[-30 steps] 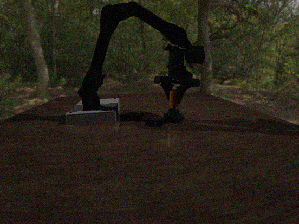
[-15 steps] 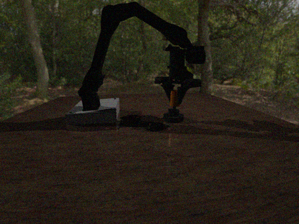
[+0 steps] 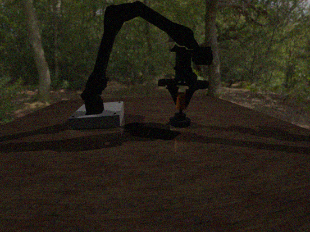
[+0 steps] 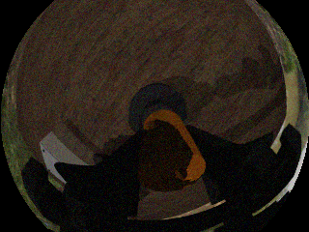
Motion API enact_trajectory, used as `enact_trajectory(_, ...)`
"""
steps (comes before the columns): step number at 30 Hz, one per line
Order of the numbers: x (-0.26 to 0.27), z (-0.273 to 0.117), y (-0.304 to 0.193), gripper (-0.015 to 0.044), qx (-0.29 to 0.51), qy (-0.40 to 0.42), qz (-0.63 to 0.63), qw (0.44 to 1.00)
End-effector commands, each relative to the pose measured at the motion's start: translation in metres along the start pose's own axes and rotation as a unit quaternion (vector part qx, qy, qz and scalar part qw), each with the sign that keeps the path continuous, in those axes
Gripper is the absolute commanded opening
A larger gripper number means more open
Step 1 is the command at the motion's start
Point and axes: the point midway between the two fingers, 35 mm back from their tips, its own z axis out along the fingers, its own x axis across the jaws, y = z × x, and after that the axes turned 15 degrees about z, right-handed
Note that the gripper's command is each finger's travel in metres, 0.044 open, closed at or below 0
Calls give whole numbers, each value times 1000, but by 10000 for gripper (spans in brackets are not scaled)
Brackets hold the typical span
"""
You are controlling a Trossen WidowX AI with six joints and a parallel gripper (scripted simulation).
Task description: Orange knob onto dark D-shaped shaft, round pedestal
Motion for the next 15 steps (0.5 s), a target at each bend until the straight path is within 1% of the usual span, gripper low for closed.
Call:
enact_trajectory(1, 1, 0, -1, 0, -1, -2, -9, 1000)
enact_trajectory(15, 3, 4, -4, 0, -1, -2, -9, 1000)
